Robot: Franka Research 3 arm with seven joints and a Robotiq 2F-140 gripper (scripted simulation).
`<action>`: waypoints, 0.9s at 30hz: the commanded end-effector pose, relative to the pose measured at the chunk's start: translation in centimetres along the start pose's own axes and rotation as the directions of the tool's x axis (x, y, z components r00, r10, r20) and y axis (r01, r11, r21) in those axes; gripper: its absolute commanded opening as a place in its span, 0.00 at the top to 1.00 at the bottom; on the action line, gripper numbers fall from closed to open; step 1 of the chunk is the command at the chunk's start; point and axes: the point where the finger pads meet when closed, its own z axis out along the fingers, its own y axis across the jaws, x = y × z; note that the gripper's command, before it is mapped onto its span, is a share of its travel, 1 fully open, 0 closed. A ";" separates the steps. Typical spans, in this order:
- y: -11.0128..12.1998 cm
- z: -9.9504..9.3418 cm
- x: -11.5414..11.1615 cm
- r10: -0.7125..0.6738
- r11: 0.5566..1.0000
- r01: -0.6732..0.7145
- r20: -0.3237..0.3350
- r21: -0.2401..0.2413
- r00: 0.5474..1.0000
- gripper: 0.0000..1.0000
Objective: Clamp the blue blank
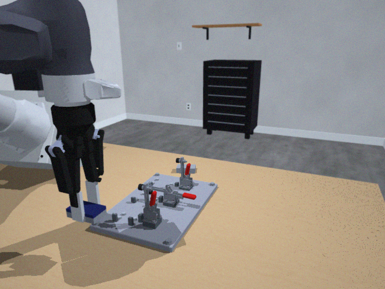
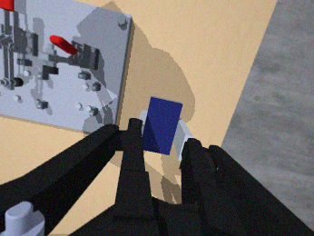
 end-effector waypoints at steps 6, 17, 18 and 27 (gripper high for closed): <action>0.0 0.9 -0.6 -0.004 1.000 0.004 -0.005 0.002 1.000 1.00; 0.0 1.7 -1.2 -0.004 1.000 0.004 -0.005 0.002 1.000 1.00; 0.0 1.7 -1.3 -0.004 1.000 0.004 -0.005 0.002 1.000 1.00; 0.0 1.9 -1.4 -0.004 1.000 0.004 -0.005 0.002 1.000 1.00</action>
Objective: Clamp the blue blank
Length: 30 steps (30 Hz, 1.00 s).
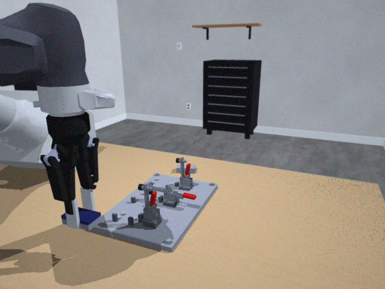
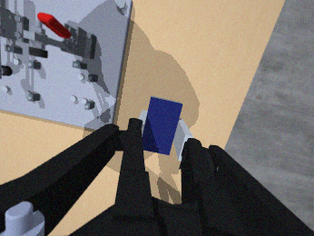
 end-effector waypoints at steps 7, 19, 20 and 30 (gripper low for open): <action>0.0 0.0 0.1 0.007 1.000 -0.007 -0.007 0.003 1.000 1.00; 0.0 0.0 0.1 0.013 1.000 -0.013 -0.007 0.003 1.000 1.00; 0.0 0.0 0.1 0.013 1.000 -0.013 -0.007 0.003 1.000 1.00; -0.4 0.0 0.1 0.014 1.000 -0.014 -0.007 0.003 1.000 1.00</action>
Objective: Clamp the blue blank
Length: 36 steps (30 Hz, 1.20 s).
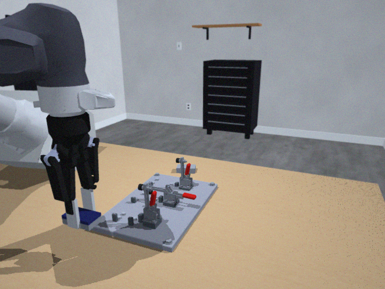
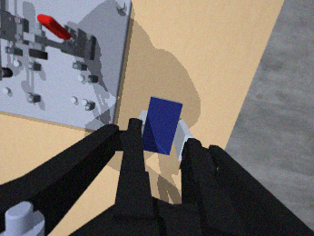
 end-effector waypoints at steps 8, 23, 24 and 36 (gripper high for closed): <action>-1.7 0.1 0.1 0.006 1.000 -0.006 -0.005 0.002 1.000 1.00; -8.2 0.6 0.3 0.006 1.000 -0.006 -0.005 0.002 1.000 1.00; -8.2 0.6 0.3 0.006 1.000 -0.006 -0.005 0.002 1.000 1.00; -13.5 1.0 0.4 0.006 1.000 -0.006 -0.005 0.002 1.000 1.00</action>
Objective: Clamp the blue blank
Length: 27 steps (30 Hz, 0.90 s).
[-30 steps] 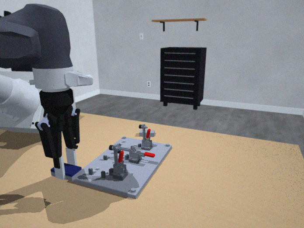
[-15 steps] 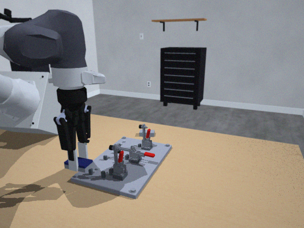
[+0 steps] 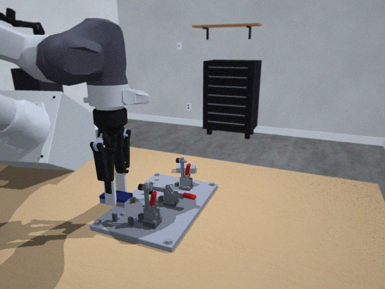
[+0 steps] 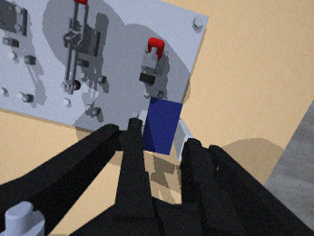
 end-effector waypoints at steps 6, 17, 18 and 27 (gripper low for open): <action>-2.6 -0.3 0.5 0.057 0.998 -0.056 -0.007 0.022 0.998 1.00; -3.4 -0.2 0.5 0.057 0.998 -0.056 -0.007 0.022 0.998 1.00; -3.4 -0.2 0.5 0.057 0.998 -0.056 -0.007 0.022 0.998 1.00; -3.4 -0.2 0.5 0.057 0.998 -0.056 -0.007 0.022 0.998 1.00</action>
